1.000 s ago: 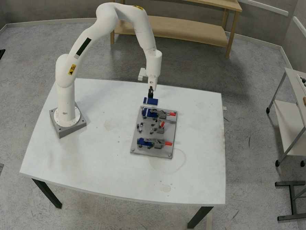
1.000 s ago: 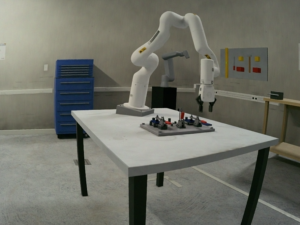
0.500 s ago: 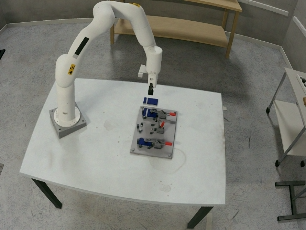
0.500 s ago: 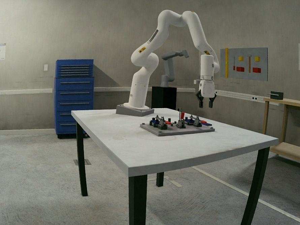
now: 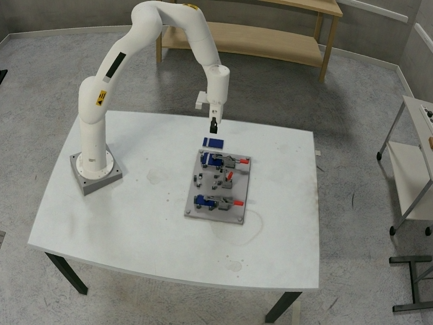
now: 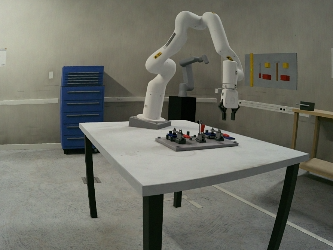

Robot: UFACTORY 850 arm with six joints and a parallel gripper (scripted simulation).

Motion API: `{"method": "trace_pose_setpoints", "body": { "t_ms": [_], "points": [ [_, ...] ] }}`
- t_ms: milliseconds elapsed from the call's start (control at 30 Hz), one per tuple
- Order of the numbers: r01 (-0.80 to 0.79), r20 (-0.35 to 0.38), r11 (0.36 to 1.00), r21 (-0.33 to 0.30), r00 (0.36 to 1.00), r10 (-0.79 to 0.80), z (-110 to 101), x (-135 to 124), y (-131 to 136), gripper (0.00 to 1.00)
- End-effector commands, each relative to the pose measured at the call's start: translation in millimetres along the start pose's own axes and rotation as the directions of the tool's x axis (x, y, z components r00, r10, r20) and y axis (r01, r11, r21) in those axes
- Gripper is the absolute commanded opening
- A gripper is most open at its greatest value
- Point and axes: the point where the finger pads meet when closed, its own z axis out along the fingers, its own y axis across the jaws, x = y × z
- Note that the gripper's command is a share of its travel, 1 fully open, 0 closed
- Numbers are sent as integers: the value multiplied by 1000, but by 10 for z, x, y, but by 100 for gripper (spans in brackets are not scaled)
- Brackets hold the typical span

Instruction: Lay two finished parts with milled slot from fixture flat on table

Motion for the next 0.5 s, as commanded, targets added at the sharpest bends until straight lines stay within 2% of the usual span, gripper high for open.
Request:
{"method": "trace_pose_setpoints", "body": {
  "t_ms": [0,200,467],
  "points": [
    [0,2,1000,-1,1000,0,-23,-7,3,48],
    [0,2,1000,-1,1000,0,-116,-7,3,48],
    [0,2,1000,-1,1000,0,-528,-6,3,48]
  ]
}}
